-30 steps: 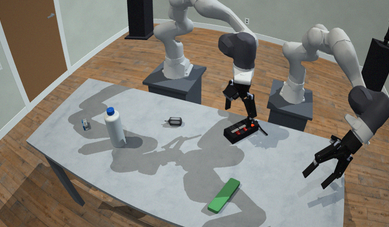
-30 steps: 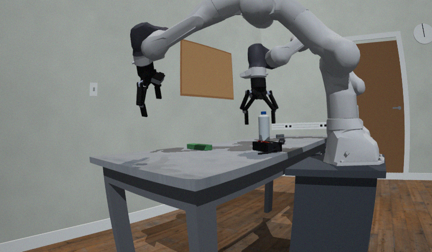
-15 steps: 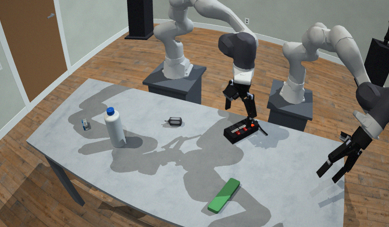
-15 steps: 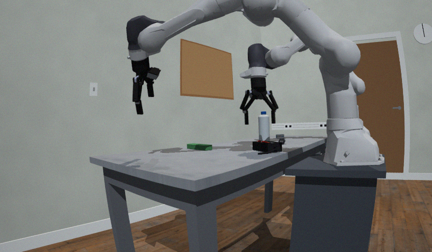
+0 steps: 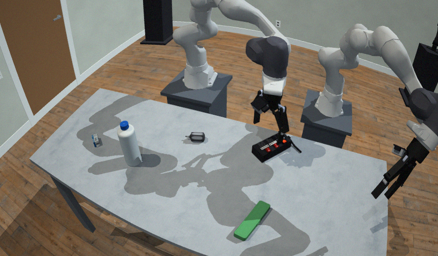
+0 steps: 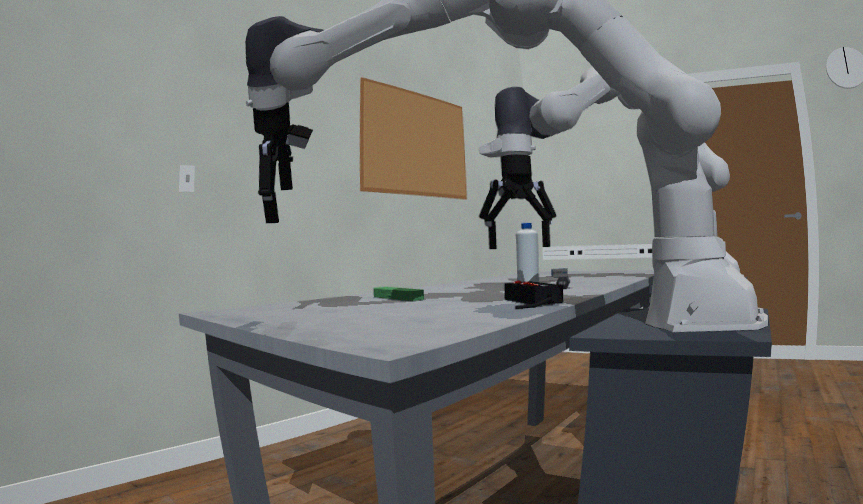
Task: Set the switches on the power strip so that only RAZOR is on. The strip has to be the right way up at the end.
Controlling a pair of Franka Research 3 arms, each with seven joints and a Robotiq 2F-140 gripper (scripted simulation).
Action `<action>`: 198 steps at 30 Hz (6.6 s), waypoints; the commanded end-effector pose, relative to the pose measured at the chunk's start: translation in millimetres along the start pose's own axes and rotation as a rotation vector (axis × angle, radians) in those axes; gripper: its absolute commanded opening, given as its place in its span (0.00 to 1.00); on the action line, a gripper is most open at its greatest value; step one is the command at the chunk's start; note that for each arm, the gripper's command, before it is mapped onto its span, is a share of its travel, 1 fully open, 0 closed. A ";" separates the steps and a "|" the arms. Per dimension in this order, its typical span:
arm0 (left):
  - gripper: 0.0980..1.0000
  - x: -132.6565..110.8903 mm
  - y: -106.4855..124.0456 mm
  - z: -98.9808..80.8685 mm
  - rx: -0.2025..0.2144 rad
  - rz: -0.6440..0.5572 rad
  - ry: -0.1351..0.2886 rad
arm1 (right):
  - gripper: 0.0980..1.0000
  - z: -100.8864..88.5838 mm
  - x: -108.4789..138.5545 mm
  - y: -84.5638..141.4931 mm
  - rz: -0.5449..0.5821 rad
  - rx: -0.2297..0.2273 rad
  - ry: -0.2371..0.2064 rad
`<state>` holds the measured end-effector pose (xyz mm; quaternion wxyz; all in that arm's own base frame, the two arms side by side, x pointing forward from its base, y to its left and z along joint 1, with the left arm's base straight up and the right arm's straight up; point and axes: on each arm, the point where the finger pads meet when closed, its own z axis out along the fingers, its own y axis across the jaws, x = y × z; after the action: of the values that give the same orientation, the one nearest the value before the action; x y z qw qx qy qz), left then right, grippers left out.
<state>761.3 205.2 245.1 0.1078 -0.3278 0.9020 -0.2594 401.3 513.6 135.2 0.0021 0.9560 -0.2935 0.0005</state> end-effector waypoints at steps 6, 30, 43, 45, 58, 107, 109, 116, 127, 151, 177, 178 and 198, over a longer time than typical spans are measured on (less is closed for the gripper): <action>1.00 -4.5 25.4 -21.8 -0.028 -0.156 -0.010 | 1.00 -0.4 -1.1 -0.6 0.006 0.003 -0.002; 1.00 -15.8 92.1 -79.9 -0.086 -0.423 -0.065 | 1.00 -0.4 -1.1 -0.6 0.006 0.003 -0.002; 1.00 -17.5 126.3 -110.2 -0.112 -0.562 -0.097 | 1.00 -0.4 -1.1 -0.6 0.006 0.003 -0.002; 1.00 -17.5 133.8 -117.0 -0.118 -0.593 -0.104 | 1.00 -0.4 -1.1 -0.6 0.006 0.003 -0.002; 1.00 -15.5 169.8 -149.5 -0.141 -0.743 -0.141 | 1.00 -0.4 -1.1 -0.6 0.006 0.003 -0.002; 1.00 18.5 294.9 -267.1 -0.198 -1.304 -0.293 | 1.00 -0.4 -1.1 -0.6 0.006 0.003 -0.002; 1.00 20.9 299.8 -271.9 -0.200 -1.328 -0.299 | 1.00 -0.4 -1.1 -0.6 0.006 0.003 -0.002; 1.00 28.8 315.3 -287.2 -0.203 -1.404 -0.322 | 1.00 -0.4 -1.1 -0.6 0.006 0.003 -0.002; 1.00 43.9 341.1 -313.1 -0.207 -1.535 -0.361 | 1.00 -0.4 -1.1 -0.6 0.006 0.003 -0.002; 1.00 81.2 390.4 -364.4 -0.206 -1.806 -0.446 | 1.00 -0.4 -1.1 -0.6 0.006 0.003 -0.002; 1.00 130.8 438.2 -417.2 -0.191 -2.105 -0.544 | 1.00 -0.4 -1.1 -0.6 0.006 0.003 -0.002; 1.00 132.9 439.9 -419.1 -0.190 -2.116 -0.548 | 1.00 -0.4 -1.1 -0.6 0.006 0.003 -0.002; 1.00 175.0 470.1 -455.0 -0.167 -2.337 -0.624 | 1.00 -0.4 -1.1 -0.6 0.006 0.003 -0.002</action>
<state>220.7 580.3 369.5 0.0033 -0.9969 0.0554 -0.0560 401.3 513.6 135.3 0.0021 0.9559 -0.2935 0.0005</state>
